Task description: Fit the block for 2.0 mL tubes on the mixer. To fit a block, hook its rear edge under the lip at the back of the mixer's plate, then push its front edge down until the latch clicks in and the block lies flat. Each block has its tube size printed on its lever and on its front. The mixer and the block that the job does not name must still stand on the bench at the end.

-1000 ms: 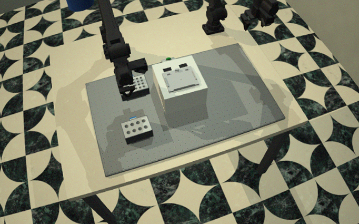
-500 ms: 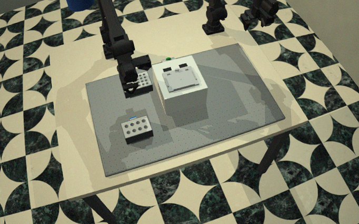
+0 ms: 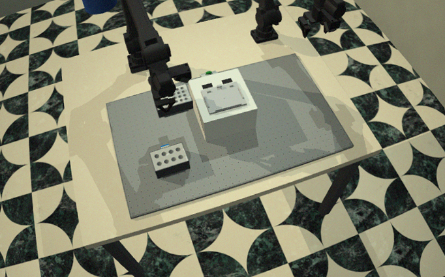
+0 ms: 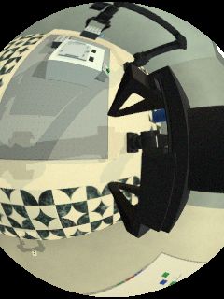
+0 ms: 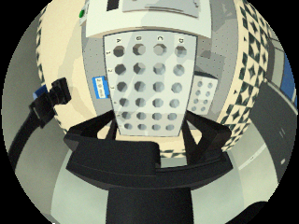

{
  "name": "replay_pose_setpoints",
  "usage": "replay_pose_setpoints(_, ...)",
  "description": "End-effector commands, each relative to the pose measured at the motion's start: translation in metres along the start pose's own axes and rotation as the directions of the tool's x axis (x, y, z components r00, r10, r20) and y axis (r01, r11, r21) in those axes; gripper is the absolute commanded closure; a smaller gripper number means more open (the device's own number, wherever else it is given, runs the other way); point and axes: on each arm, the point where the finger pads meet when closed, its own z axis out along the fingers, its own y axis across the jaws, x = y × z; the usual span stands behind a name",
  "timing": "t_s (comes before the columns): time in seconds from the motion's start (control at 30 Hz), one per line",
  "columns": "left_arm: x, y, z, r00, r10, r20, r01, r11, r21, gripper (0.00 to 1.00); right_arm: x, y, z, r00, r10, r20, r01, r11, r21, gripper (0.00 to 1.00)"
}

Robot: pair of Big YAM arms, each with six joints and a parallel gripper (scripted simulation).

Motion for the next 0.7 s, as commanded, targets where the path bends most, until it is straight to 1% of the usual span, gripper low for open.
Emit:
replay_pose_setpoints(0.0,-0.014,-0.001,-0.021,0.998,0.0,0.059,0.0,1.0,-0.006,0.0,-0.002,-0.034,-0.056,0.999,0.03,0.014,-0.031,0.992,0.123,1.0)
replay_pose_setpoints(0.13,-0.011,-0.002,-0.015,0.999,0.0,0.043,0.0,1.0,-0.004,0.0,-0.011,-0.033,-0.058,1.0,0.02,0.011,-0.021,0.993,0.114,1.0)
replay_pose_setpoints(0.2,-0.011,-0.002,-0.015,0.999,0.0,0.043,0.0,1.0,-0.004,0.0,-0.011,-0.033,-0.058,1.0,0.02,0.011,-0.021,0.993,0.114,1.0)
replay_pose_setpoints(0.27,-0.009,-0.002,-0.012,0.999,0.0,0.036,0.0,1.0,-0.003,0.0,-0.01,-0.031,-0.052,1.0,0.01,0.009,-0.011,0.994,0.11,1.0)
replay_pose_setpoints(0.43,-0.005,-0.002,-0.004,1.0,0.0,0.016,0.0,1.0,-0.001,0.0,-0.002,-0.028,-0.053,1.0,0.008,0.015,-0.01,0.991,0.13,1.0)
replay_pose_setpoints(0.67,-0.001,-0.003,0.003,1.0,0.0,-0.002,0.0,1.0,0.001,0.0,0.001,-0.019,-0.051,1.0,0.005,0.014,-0.006,0.992,0.127,1.0)
